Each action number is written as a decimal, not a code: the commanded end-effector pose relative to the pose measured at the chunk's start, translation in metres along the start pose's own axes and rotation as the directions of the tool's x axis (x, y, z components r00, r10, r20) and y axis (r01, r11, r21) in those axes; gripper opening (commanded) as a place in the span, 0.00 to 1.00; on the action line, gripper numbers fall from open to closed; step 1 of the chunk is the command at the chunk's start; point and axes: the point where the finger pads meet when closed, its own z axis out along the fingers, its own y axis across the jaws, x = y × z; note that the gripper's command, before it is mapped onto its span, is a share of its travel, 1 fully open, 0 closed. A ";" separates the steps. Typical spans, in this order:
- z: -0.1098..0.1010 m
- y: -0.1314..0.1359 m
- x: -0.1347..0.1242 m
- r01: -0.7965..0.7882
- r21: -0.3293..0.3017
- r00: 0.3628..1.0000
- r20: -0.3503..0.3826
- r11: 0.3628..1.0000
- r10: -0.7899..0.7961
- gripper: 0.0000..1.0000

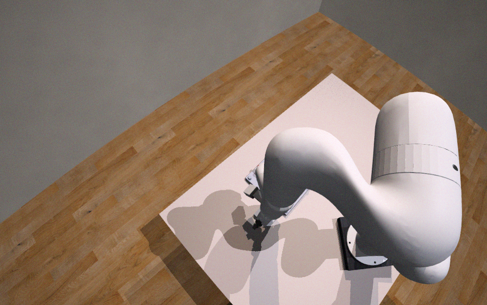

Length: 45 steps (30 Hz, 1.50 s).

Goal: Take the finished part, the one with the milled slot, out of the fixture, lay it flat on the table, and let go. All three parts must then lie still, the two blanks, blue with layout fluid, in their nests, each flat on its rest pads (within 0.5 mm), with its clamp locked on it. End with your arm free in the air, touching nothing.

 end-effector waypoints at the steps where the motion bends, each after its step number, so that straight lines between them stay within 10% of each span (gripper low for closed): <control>1: 0.000 0.000 0.001 0.000 0.001 1.000 -0.001 1.000 0.000 0.95; 45: -0.017 0.000 0.001 0.000 0.001 1.000 -0.001 1.000 0.000 0.95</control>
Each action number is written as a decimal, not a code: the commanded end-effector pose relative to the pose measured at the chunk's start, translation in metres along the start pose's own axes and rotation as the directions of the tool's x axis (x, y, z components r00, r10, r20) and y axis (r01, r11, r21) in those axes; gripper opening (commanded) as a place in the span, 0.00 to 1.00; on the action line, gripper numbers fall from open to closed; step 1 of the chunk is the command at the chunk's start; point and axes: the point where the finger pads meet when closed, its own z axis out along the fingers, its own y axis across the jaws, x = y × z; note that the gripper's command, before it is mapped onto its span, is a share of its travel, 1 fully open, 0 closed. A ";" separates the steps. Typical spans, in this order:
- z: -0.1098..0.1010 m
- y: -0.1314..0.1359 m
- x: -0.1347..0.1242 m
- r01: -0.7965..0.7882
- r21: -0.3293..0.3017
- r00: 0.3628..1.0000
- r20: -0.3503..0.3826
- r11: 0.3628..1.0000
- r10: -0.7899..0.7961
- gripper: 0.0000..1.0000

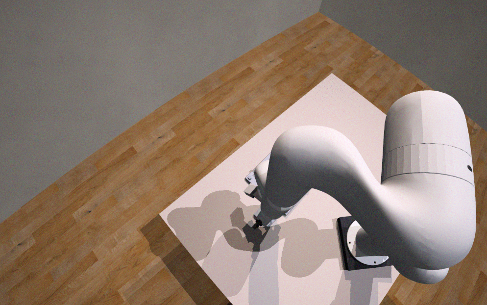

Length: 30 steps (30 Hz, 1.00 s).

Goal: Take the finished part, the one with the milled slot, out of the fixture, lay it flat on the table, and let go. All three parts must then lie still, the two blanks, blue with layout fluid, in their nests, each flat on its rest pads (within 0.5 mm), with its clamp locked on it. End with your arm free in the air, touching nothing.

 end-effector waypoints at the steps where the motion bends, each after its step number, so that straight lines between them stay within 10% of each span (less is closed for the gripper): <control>1: -0.007 0.000 0.001 0.000 0.002 1.000 0.003 1.000 0.000 0.95; 30: -0.037 0.000 0.001 0.000 0.002 1.000 0.003 1.000 0.000 0.95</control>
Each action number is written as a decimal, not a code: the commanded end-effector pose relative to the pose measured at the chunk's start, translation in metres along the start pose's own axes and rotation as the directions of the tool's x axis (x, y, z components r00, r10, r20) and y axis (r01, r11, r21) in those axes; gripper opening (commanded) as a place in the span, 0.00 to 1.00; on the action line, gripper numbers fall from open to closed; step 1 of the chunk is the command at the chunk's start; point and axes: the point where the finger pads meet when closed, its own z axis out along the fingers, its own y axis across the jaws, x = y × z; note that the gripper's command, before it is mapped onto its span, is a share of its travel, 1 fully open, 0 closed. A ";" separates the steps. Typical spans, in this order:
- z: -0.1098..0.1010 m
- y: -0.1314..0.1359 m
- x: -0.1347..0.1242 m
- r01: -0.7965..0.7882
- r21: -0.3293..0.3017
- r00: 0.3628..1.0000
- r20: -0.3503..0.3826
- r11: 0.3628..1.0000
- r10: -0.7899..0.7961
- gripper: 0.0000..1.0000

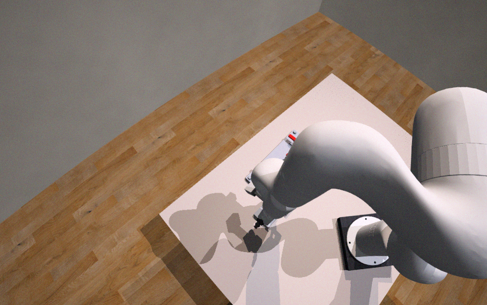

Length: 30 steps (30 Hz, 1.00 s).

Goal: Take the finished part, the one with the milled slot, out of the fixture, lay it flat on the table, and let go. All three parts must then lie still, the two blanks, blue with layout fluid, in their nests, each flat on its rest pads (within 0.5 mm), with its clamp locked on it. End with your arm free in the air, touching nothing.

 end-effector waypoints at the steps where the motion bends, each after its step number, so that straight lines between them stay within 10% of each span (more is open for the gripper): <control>1: -0.007 0.000 0.001 -0.001 0.005 1.000 0.026 1.000 0.000 0.95; 30: -0.042 0.000 0.002 -0.001 0.005 1.000 0.026 1.000 0.000 0.95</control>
